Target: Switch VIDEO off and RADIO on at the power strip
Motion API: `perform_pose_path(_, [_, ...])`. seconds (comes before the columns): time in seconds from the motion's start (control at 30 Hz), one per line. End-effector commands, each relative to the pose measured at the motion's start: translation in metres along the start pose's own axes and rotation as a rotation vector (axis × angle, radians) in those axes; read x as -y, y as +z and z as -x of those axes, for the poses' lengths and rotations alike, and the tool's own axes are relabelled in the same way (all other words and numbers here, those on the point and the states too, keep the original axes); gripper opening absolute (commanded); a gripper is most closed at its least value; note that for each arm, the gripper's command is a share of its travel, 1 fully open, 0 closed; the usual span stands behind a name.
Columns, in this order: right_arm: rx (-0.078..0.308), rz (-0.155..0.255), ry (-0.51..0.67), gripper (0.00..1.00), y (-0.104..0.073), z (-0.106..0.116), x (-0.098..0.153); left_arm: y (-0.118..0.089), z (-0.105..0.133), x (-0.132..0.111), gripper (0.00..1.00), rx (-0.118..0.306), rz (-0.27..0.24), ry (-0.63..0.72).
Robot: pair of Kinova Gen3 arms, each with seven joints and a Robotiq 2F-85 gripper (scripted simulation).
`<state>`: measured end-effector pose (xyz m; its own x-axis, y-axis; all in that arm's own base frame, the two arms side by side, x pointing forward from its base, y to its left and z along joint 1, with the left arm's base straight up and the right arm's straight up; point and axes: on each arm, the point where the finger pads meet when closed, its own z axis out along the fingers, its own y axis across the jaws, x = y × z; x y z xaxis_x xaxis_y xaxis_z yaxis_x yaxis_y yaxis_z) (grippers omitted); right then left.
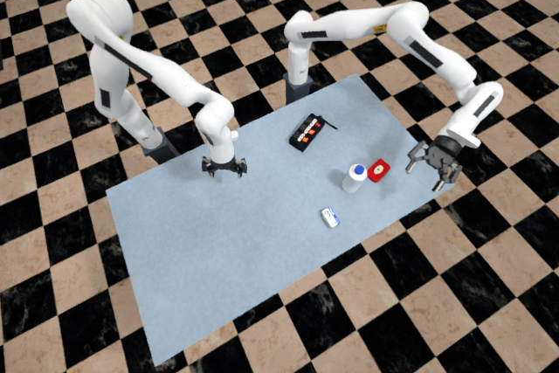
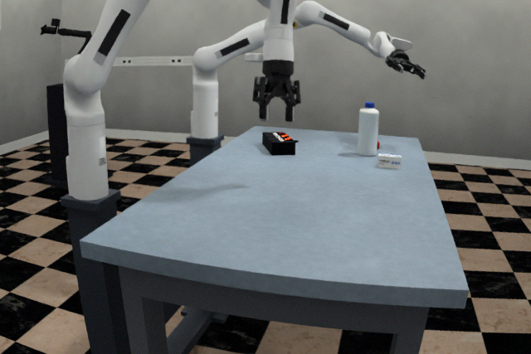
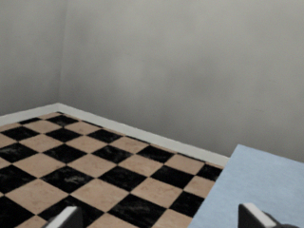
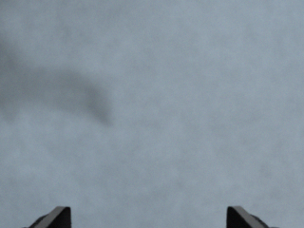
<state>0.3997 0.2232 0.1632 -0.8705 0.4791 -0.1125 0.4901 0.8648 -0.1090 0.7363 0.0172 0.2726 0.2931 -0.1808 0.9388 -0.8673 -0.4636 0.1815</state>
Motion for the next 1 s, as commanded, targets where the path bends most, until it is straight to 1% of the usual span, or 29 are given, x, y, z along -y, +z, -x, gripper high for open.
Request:
perform_pose_path(0.0, [-0.003, 0.001, 0.003, 1.000, 0.000, 0.006, 0.004, 0.000, -0.002, 0.000, 1.000, -0.001, -0.001, 0.003])
perform_pose_path(0.2, [-0.011, -0.001, 0.024, 1.000, 0.002, 0.022, 0.014, 0.000, -0.002, 0.000, 1.000, -0.001, -0.001, 0.003])
perform_pose_path(0.4, [-0.021, -0.004, 0.055, 1.000, 0.006, 0.044, 0.031, 0.000, -0.002, 0.000, 1.000, -0.001, -0.001, 0.003])
perform_pose_path(0.47, [-0.021, -0.004, 0.055, 1.000, 0.006, 0.044, 0.031, 0.000, -0.002, 0.000, 1.000, -0.001, -0.001, 0.003])
perform_pose_path(0.5, [-0.024, -0.005, 0.061, 1.000, 0.007, 0.048, 0.035, 0.000, -0.002, 0.000, 1.000, -0.001, -0.001, 0.003])
perform_pose_path(0.73, [-0.041, -0.009, 0.112, 1.000, 0.013, 0.082, 0.066, 0.000, -0.002, 0.000, 1.000, -0.001, -0.001, 0.003])
perform_pose_path(0.97, [-0.062, -0.012, 0.178, 1.000, 0.020, 0.120, 0.110, 0.000, -0.002, 0.000, 1.000, -0.001, -0.001, 0.003])
